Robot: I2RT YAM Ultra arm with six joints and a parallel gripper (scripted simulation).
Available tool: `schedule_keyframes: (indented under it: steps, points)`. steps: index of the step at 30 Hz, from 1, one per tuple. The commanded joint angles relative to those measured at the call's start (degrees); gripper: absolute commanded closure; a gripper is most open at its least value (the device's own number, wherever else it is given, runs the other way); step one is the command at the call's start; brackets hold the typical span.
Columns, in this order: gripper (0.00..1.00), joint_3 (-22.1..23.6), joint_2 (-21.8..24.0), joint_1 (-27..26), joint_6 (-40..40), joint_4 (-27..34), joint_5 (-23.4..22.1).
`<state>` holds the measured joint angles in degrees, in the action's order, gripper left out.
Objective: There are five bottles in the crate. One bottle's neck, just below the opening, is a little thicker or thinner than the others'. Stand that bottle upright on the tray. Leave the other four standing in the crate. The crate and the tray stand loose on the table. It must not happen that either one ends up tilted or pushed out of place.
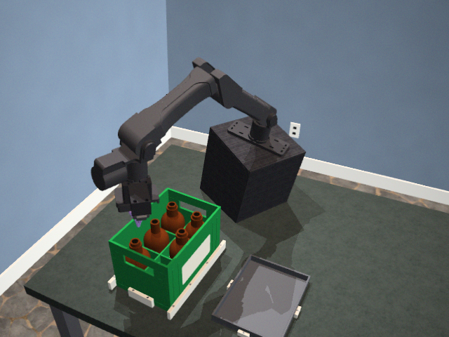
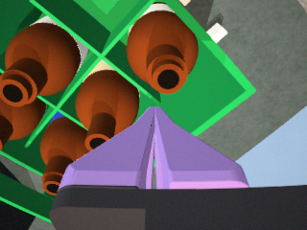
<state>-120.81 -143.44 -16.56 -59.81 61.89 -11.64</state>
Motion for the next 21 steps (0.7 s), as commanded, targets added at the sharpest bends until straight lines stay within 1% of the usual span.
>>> schedule_keyframes:
  steps: [1,4,7,13,21]
  points:
    - [1.00,-7.67,-3.01,-1.64,-2.18,6.16,-0.93]
    - [1.00,-11.66,-5.28,-2.08,-2.71,8.29,-0.96]
    - [1.00,-13.66,-6.35,-1.85,-2.90,9.60,-0.93]
    - [1.00,-14.85,-6.98,-1.85,-2.99,10.49,-0.91]
    - [1.00,-15.17,-7.14,-1.85,-3.02,10.73,-0.91]
